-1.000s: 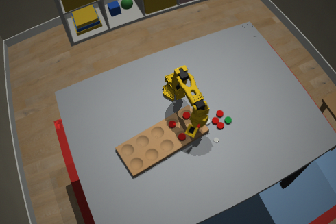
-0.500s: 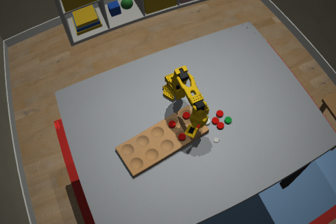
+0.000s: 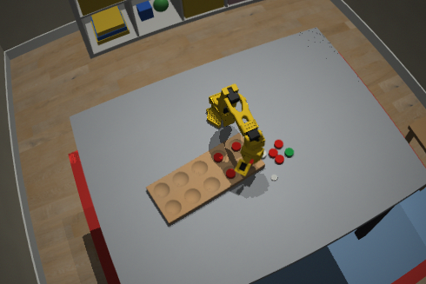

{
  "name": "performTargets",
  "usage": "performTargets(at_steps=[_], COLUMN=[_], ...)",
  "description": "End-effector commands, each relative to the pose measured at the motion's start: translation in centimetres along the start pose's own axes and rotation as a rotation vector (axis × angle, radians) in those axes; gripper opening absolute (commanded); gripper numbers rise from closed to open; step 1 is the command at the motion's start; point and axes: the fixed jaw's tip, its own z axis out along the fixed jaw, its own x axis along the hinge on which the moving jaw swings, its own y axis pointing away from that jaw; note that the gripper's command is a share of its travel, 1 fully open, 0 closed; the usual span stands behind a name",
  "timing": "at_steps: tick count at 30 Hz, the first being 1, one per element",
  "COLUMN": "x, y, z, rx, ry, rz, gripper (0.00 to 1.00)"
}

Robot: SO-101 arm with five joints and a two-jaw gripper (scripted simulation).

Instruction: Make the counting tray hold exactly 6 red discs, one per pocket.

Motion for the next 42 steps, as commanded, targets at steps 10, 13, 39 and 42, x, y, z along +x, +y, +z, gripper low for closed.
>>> performTargets(at_steps=[10, 13, 39, 42], x=[-0.56, -0.56, -0.39, -0.36], y=[0.69, 0.69, 0.65, 0.70], z=[-0.41, -0.41, -0.40, -0.42], rx=[-0.061, -0.061, -0.066, -0.066], ry=[-0.038, -0.038, -0.041, -0.042], rz=[0.001, 0.001, -0.004, -0.006], gripper=[0.00, 0.00, 0.00, 0.00])
